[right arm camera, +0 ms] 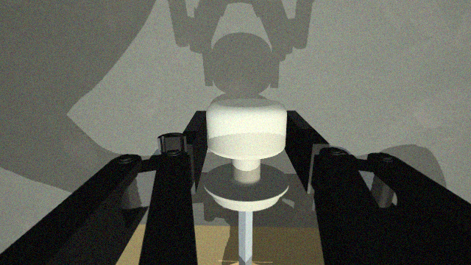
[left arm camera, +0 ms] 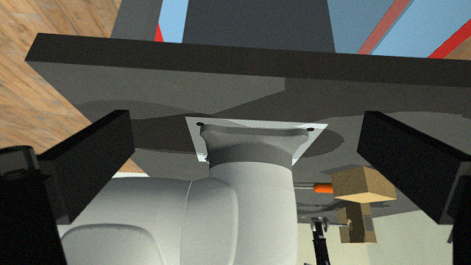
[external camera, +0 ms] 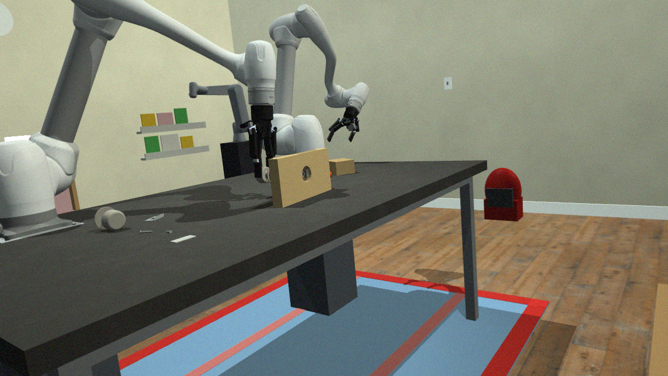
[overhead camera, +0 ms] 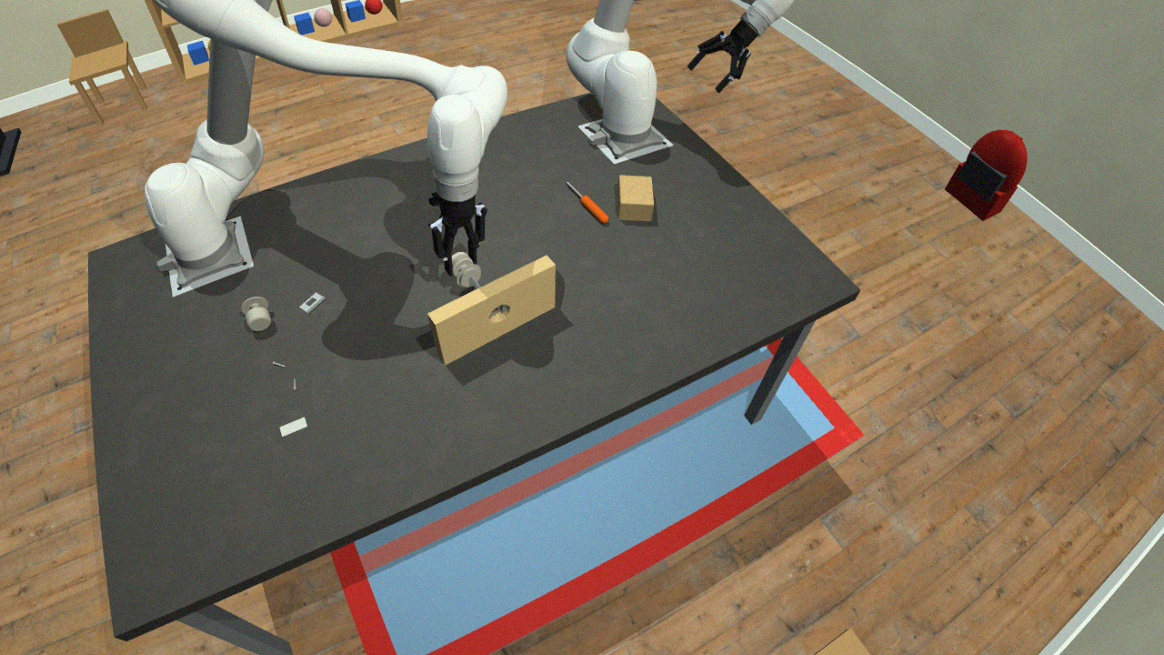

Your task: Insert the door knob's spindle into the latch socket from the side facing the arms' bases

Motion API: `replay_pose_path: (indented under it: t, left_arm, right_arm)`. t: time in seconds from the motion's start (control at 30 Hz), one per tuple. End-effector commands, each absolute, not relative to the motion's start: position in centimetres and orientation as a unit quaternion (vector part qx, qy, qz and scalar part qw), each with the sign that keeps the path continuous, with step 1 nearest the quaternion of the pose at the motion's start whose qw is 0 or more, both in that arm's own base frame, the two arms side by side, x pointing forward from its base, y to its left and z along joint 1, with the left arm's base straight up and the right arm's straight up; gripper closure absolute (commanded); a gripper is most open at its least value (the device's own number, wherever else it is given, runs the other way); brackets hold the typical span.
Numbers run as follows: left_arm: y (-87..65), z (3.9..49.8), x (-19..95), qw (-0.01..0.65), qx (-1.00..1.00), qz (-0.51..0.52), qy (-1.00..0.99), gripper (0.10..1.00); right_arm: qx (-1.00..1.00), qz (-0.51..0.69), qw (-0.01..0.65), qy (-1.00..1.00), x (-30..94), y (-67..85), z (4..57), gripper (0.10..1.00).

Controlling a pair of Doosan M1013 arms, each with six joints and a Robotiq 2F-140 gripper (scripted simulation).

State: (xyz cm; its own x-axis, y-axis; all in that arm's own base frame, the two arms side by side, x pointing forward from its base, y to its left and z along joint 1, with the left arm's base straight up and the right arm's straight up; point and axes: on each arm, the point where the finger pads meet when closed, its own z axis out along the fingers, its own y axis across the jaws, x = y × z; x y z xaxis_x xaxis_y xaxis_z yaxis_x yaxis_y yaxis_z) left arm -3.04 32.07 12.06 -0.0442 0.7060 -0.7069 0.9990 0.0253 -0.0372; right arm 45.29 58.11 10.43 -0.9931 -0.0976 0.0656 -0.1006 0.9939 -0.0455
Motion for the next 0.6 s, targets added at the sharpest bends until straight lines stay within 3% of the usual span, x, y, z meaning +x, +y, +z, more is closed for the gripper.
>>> replay_pose_path:
  t: [0.0,0.57]
  left_arm:
    - [32.1,12.1,-3.05,0.262,0.64,-0.279,0.666,0.098]
    - [32.1,12.1,-3.05,0.262,0.64,-0.279,0.666,0.098]
  right_arm:
    - [0.05,0.024,0.031,-0.998,45.34,58.16,10.51,0.68]
    - [0.05,0.024,0.031,-0.998,45.55,58.18,10.51,0.68]
